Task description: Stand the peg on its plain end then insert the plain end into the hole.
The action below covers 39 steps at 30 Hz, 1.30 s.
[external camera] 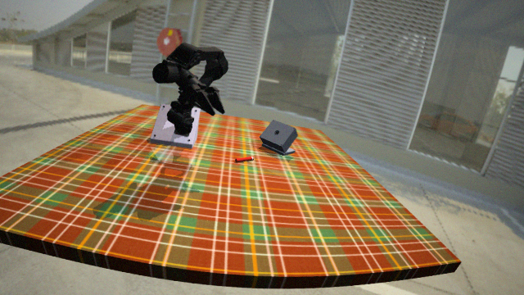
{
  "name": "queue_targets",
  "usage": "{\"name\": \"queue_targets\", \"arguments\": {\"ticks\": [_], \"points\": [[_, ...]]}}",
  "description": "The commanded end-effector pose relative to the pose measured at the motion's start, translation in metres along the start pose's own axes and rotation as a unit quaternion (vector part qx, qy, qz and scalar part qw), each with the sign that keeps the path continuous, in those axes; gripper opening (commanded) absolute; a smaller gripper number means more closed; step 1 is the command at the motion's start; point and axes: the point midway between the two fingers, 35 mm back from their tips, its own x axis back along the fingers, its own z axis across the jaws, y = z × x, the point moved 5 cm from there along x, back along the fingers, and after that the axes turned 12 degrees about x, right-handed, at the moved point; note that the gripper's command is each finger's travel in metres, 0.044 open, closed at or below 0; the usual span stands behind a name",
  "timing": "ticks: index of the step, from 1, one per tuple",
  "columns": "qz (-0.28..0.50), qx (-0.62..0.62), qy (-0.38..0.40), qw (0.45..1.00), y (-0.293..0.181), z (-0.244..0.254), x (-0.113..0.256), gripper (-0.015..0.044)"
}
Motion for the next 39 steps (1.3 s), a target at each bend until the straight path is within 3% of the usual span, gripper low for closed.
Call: {"name": "queue_targets", "arguments": {"ticks": [1,21,39], "points": [[0.000,0.001,-0.001,1.000,0.000,0.000,0.000,0.0426],[0.017,0.111,-0.144,0.983,0.023,0.006,-0.006,0.0440],[0.059,0.247,-0.281,0.926,0.041,0.004,-0.027,0.0440]]}}
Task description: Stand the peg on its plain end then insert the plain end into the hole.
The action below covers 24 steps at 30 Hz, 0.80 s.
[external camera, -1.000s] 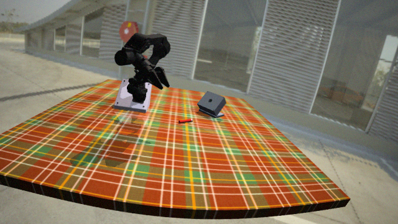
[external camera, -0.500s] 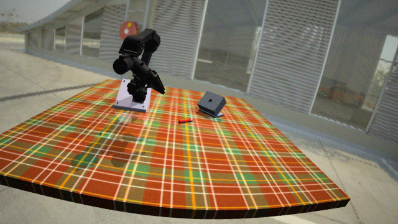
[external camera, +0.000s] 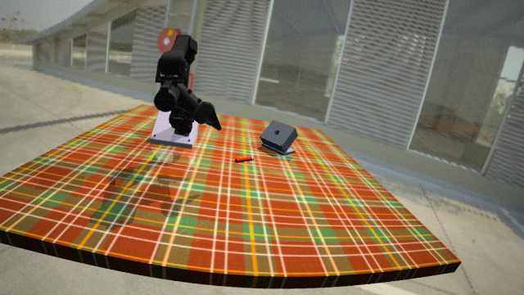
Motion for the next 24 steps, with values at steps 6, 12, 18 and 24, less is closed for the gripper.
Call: {"name": "queue_targets", "arguments": {"ticks": [6,12,18,24], "points": [[0.020,0.093,-0.069,0.993,0.008,0.004,-0.012,0.0440],[0.037,0.151,-0.114,0.981,0.012,0.004,-0.022,0.0440],[0.056,0.215,-0.157,0.962,0.014,0.005,-0.034,0.0440],[0.076,0.281,-0.199,0.936,0.015,0.006,-0.047,0.0440]]}}
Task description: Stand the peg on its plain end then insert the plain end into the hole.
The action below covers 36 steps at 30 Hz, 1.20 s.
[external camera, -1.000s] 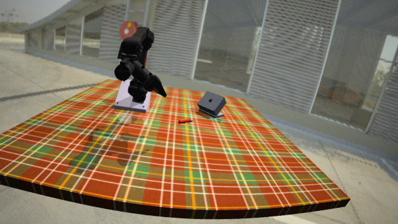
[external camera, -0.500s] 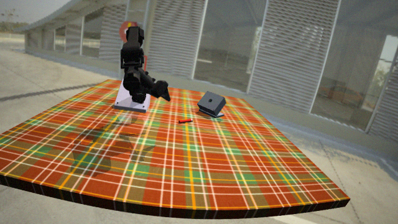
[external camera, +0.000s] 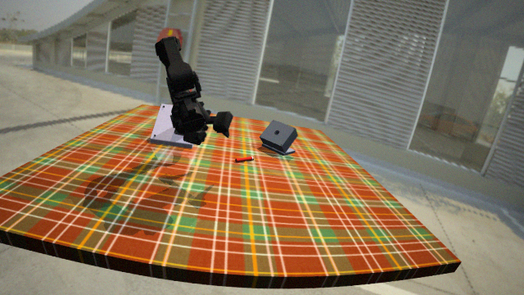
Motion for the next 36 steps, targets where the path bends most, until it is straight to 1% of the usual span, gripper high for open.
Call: {"name": "queue_targets", "arguments": {"ticks": [1,10,20,28,36], "points": [[0.008,0.057,-0.030,0.998,0.004,0.005,-0.006,0.0440],[0.036,0.169,-0.093,0.981,0.007,0.014,-0.025,0.0440],[0.067,0.293,-0.156,0.941,0.006,0.025,-0.048,0.0440],[0.090,0.384,-0.200,0.897,0.001,0.035,-0.067,0.0440],[0.107,0.486,-0.243,0.833,-0.007,0.046,-0.086,0.0440]]}}
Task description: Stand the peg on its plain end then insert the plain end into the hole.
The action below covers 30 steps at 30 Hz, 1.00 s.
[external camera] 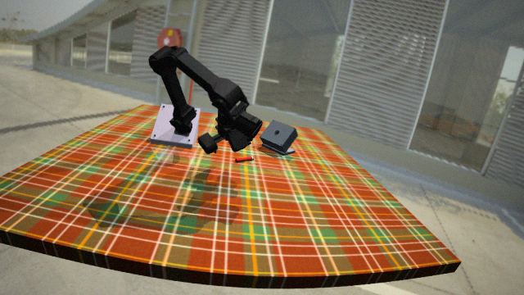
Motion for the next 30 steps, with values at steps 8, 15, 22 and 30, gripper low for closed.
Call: {"name": "queue_targets", "arguments": {"ticks": [8,15,22,30], "points": [[0.015,0.167,-0.079,0.983,0.016,0.028,-0.013,0.0440],[0.026,0.268,-0.127,0.954,0.022,0.049,-0.022,0.0440],[0.034,0.366,-0.176,0.913,0.025,0.071,-0.031,0.0440],[0.041,0.467,-0.229,0.853,0.026,0.099,-0.040,0.0440]]}}
